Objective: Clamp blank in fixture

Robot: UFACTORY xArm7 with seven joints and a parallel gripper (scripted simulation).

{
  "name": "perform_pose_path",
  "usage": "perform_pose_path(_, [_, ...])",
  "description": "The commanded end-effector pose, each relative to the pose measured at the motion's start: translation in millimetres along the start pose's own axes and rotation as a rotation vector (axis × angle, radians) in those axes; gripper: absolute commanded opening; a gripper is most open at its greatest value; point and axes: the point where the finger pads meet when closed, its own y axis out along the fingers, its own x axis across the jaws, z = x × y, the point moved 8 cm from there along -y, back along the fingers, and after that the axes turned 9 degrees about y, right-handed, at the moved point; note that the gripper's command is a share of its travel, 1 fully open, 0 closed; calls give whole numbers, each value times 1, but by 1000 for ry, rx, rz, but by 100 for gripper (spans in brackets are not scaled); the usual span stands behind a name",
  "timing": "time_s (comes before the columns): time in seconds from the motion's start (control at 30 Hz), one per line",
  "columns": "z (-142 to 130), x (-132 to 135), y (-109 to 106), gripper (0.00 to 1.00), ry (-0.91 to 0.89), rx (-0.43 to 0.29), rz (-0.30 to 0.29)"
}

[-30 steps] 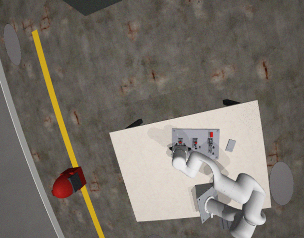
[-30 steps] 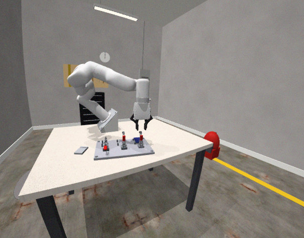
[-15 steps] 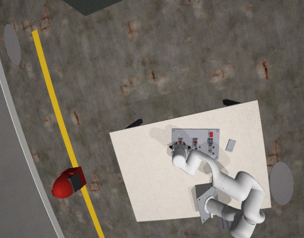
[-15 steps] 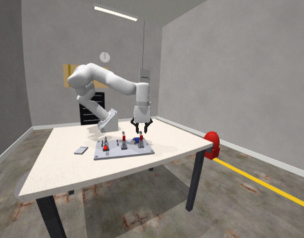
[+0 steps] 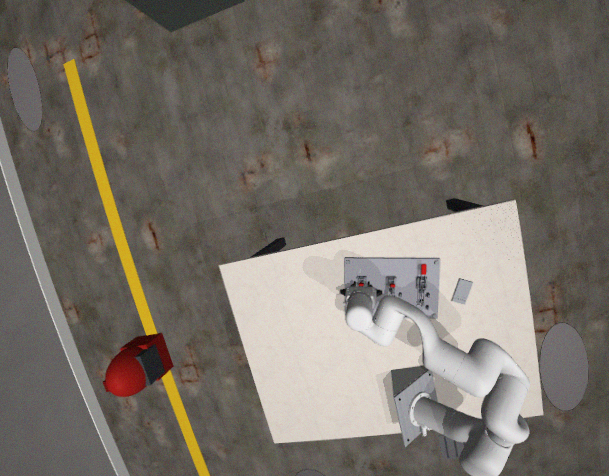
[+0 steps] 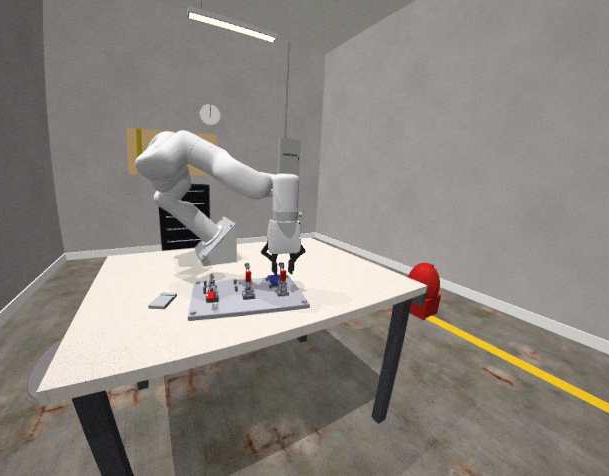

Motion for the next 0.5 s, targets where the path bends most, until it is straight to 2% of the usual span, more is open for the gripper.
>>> perform_pose_path(0.0, [0, -1, -3, 47, 0, 3, 6])
perform_pose_path(0.17, [0, -1, 0, 47, 0, 3, 6])
perform_pose_path(0.47, [1, -3, 22, 47, 0, 3, 6])
